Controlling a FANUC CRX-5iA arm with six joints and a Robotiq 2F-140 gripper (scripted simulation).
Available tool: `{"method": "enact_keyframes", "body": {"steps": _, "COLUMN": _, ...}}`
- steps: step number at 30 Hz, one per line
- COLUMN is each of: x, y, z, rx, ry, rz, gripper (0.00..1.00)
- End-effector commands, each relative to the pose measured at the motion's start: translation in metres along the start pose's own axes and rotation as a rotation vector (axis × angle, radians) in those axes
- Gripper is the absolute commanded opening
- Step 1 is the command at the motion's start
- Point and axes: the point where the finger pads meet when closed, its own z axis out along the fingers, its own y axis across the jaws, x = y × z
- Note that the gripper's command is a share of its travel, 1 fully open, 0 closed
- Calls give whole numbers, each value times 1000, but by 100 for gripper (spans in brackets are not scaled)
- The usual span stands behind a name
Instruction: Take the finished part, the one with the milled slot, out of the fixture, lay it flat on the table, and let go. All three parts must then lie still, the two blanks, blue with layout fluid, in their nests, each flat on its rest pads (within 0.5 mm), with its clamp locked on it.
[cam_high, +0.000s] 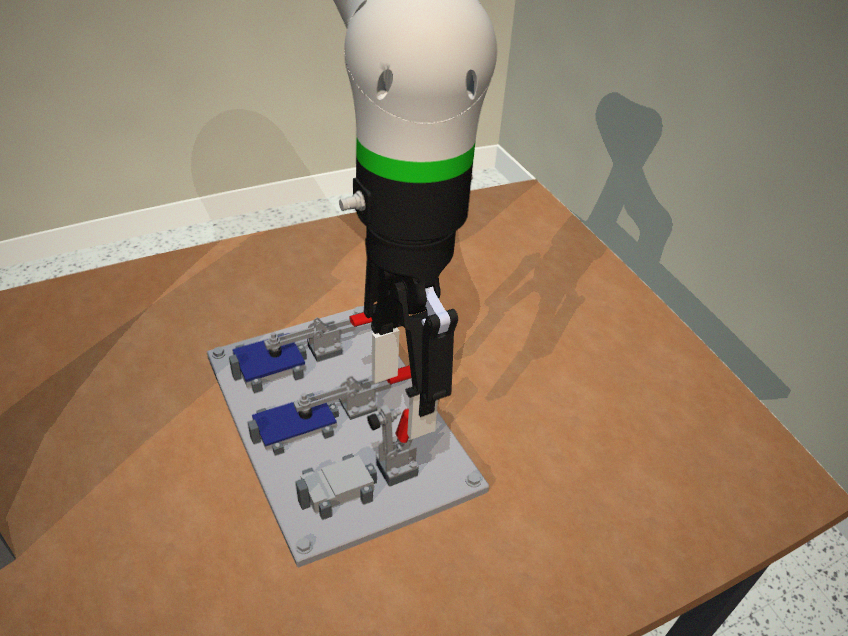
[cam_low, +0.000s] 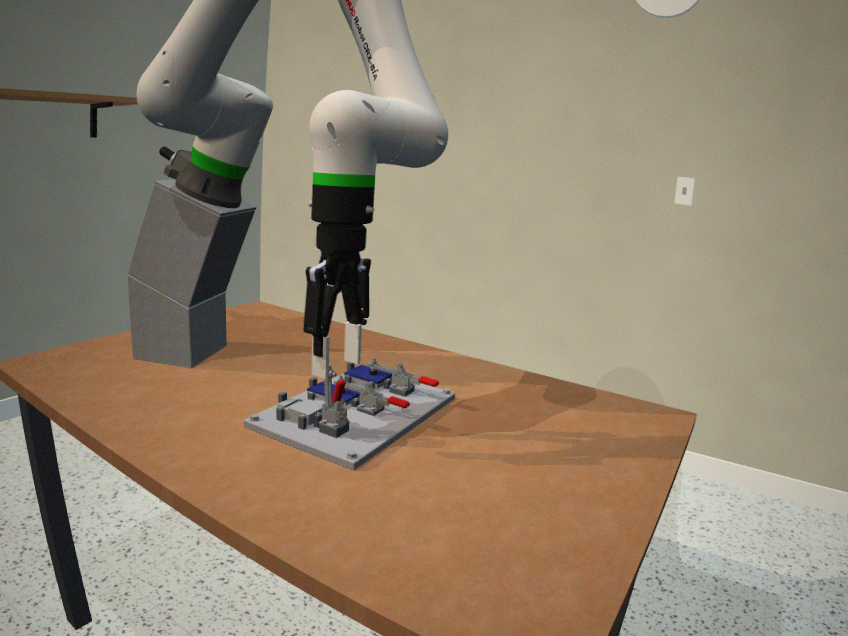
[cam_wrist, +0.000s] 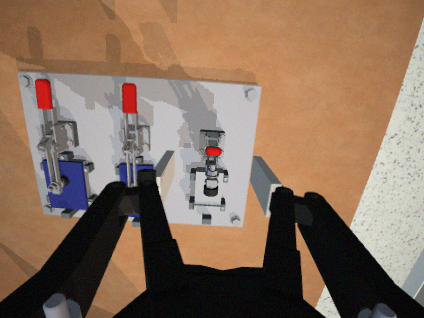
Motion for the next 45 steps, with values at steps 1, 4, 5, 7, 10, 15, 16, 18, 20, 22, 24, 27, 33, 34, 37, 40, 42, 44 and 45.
{"method": "enact_keyframes", "body": {"steps": 1, "x": 0, "y": 0, "z": 1, "rx": 0, "ry": 0, "rz": 0, "gripper": 58}}
{"method": "enact_keyframes", "body": {"steps": 4, "x": 0, "y": 0, "z": 3, "rx": 0, "ry": 0, "rz": 0, "gripper": 58}}
{"method": "enact_keyframes", "body": {"steps": 5, "x": 0, "y": 0, "z": 4, "rx": 0, "ry": 0, "rz": 0, "gripper": 58}}
{"method": "enact_keyframes", "body": {"steps": 7, "x": 0, "y": 0, "z": 5, "rx": 0, "ry": 0, "rz": 0, "gripper": 58}}
{"method": "enact_keyframes", "body": {"steps": 10, "x": 0, "y": 0, "z": 6, "rx": 0, "ry": 0, "rz": 0, "gripper": 58}}
{"method": "enact_keyframes", "body": {"steps": 15, "x": 0, "y": 0, "z": 10, "rx": 0, "ry": 0, "rz": 0, "gripper": 58}}
{"method": "enact_keyframes", "body": {"steps": 16, "x": 0, "y": 0, "z": 11, "rx": 0, "ry": 0, "rz": 0, "gripper": 58}}
{"method": "enact_keyframes", "body": {"steps": 18, "x": 0, "y": 0, "z": 11, "rx": 0, "ry": 0, "rz": 0, "gripper": 58}}
{"method": "enact_keyframes", "body": {"steps": 20, "x": 0, "y": 0, "z": 11, "rx": 0, "ry": 0, "rz": 0, "gripper": 58}}
{"method": "enact_keyframes", "body": {"steps": 22, "x": 0, "y": 0, "z": 11, "rx": 0, "ry": 0, "rz": 0, "gripper": 58}}
{"method": "enact_keyframes", "body": {"steps": 24, "x": 0, "y": 0, "z": 11, "rx": 0, "ry": 0, "rz": 0, "gripper": 58}}
{"method": "enact_keyframes", "body": {"steps": 27, "x": 0, "y": 0, "z": 11, "rx": 0, "ry": 0, "rz": 0, "gripper": 58}}
{"method": "enact_keyframes", "body": {"steps": 33, "x": -5, "y": 0, "z": 11, "rx": 0, "ry": 0, "rz": 0, "gripper": 58}}
{"method": "enact_keyframes", "body": {"steps": 34, "x": -7, "y": 0, "z": 11, "rx": 0, "ry": 0, "rz": 0, "gripper": 58}}
{"method": "enact_keyframes", "body": {"steps": 37, "x": -13, "y": 0, "z": 11, "rx": 0, "ry": 0, "rz": 0, "gripper": 58}}
{"method": "enact_keyframes", "body": {"steps": 40, "x": -20, "y": 0, "z": 11, "rx": 0, "ry": 0, "rz": 0, "gripper": 58}}
{"method": "enact_keyframes", "body": {"steps": 42, "x": -23, "y": 0, "z": 11, "rx": 0, "ry": 0, "rz": 0, "gripper": 58}}
{"method": "enact_keyframes", "body": {"steps": 44, "x": -26, "y": 0, "z": 11, "rx": 0, "ry": 0, "rz": 0, "gripper": 58}}
{"method": "enact_keyframes", "body": {"steps": 45, "x": -29, "y": 0, "z": 11, "rx": 0, "ry": 0, "rz": 0, "gripper": 58}}
